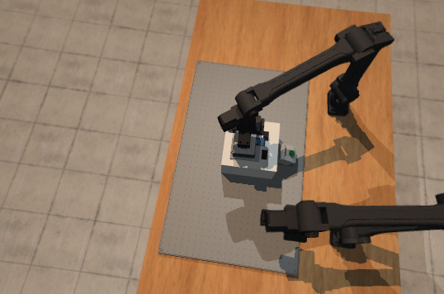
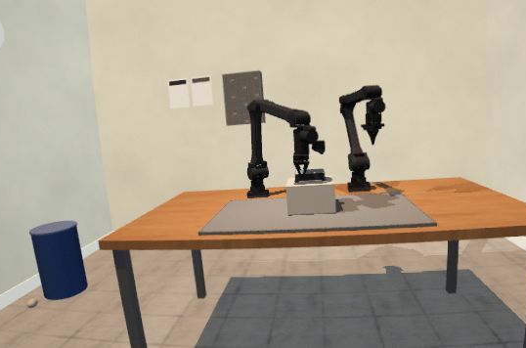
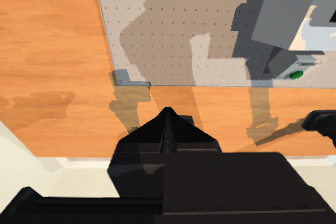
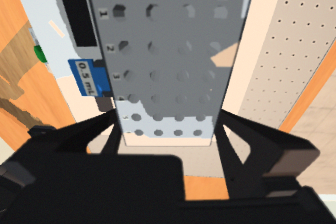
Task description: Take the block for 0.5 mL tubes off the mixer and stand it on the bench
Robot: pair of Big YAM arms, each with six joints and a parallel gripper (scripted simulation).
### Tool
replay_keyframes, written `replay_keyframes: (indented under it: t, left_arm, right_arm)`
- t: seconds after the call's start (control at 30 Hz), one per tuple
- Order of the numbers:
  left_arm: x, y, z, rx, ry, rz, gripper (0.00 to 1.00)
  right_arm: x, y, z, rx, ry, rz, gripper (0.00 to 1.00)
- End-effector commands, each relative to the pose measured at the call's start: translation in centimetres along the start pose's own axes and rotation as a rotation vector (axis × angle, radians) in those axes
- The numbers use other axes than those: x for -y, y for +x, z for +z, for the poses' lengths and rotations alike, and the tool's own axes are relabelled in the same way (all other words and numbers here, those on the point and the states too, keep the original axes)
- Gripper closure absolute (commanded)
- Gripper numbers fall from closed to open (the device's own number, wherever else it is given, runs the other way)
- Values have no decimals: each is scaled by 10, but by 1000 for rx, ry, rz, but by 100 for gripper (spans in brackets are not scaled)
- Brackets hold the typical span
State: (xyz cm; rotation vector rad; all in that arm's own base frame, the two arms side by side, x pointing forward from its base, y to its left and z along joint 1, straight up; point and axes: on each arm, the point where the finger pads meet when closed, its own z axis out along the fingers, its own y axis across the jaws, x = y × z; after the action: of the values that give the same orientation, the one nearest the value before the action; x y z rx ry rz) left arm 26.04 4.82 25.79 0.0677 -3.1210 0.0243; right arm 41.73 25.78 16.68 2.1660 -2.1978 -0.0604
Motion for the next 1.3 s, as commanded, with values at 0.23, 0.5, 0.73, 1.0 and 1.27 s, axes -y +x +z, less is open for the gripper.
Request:
replay_keyframes:
  t: [0.23,0.5,0.73,1.0,1.27]
  left_arm:
    - [1,-11,-24,64,-12,12,100]
    - [1,-12,-27,72,-13,14,100]
    - [1,-13,-28,73,-13,15,100]
    - [2,-6,-15,40,-8,16,100]
    - [3,-1,-5,15,-5,17,100]
  right_arm:
    - [5,-21,-22,41,32,-50,100]
    - [5,-21,-22,41,32,-49,100]
    - [5,-21,-22,42,33,-48,100]
    - [5,-21,-23,42,34,-48,100]
    - [5,-21,-23,42,34,-47,100]
